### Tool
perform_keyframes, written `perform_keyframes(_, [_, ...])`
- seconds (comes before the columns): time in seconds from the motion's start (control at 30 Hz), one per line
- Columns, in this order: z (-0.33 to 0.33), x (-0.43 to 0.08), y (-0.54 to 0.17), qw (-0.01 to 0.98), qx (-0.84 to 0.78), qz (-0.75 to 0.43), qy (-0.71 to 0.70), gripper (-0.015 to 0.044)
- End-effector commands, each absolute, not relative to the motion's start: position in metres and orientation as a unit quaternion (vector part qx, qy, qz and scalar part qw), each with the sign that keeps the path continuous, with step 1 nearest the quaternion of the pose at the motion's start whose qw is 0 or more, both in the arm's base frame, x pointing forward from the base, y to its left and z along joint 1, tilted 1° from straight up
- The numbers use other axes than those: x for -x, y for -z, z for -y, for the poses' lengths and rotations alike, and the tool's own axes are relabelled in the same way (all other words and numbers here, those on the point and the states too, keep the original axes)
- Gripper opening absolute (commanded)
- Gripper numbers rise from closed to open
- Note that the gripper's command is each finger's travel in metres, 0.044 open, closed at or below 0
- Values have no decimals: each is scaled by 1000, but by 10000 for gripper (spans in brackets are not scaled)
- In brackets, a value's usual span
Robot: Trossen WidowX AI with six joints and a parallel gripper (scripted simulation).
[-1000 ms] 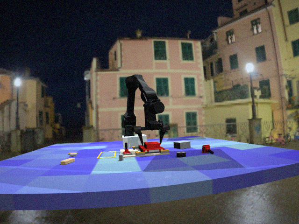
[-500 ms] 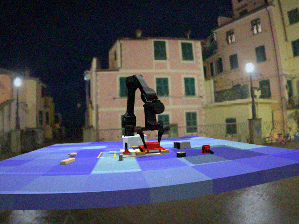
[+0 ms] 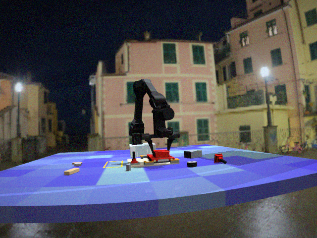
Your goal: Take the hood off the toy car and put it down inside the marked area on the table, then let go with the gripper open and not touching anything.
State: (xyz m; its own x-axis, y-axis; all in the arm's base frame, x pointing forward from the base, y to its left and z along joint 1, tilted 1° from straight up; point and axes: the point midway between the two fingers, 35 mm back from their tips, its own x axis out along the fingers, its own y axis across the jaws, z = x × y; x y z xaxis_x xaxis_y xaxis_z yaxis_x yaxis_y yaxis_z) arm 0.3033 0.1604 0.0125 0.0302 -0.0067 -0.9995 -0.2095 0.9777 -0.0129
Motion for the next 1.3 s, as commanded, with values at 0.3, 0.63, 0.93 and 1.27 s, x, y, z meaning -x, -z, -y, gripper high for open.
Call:
perform_keyframes(0.3, [-161, -304, -23, 715, 77, -691, -72, 0])
perform_keyframes(0.63, [-161, -304, -29, 715, 77, -691, -72, 0])
perform_keyframes(0.93, [-161, -303, -35, 715, 77, -691, -72, 0])
perform_keyframes(1.27, [-161, -303, -68, 715, 77, -691, -72, 0])
